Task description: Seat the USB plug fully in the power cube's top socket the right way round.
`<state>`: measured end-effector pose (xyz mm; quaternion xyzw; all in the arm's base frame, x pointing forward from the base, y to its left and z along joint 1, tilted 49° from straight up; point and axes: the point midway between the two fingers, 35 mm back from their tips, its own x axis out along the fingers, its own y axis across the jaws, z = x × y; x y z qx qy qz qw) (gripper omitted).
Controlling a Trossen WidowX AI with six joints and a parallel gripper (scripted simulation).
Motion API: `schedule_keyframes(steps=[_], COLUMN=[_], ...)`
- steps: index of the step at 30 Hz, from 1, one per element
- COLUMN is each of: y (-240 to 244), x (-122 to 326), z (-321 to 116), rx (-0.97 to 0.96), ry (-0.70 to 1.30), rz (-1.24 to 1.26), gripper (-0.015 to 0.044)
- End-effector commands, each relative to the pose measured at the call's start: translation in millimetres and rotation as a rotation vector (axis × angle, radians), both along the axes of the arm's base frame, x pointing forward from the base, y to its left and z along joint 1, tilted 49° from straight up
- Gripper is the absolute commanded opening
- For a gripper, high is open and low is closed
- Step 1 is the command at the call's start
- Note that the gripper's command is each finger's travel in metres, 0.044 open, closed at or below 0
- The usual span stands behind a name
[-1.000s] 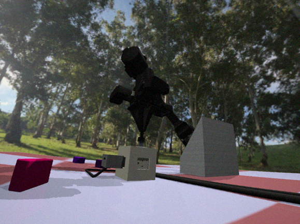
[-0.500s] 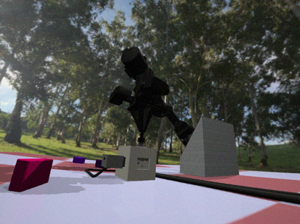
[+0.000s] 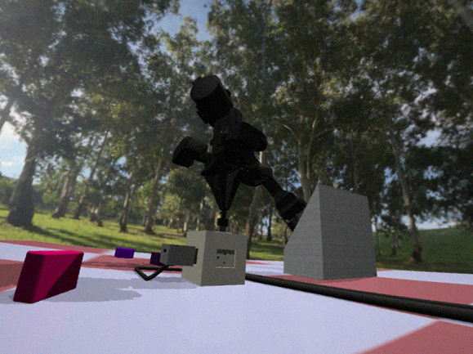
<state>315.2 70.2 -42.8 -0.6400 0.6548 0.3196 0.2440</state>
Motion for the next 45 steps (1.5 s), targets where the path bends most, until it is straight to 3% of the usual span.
schedule_keyframes(steps=[1, 45], y=[-0.9, -4.9], x=[-0.6, -0.9], z=[-0.8, -4.3], rx=[0.0, -0.001], ry=[0.004, 0.004], rz=[0.003, 0.003], gripper=[0.0, 0.0])
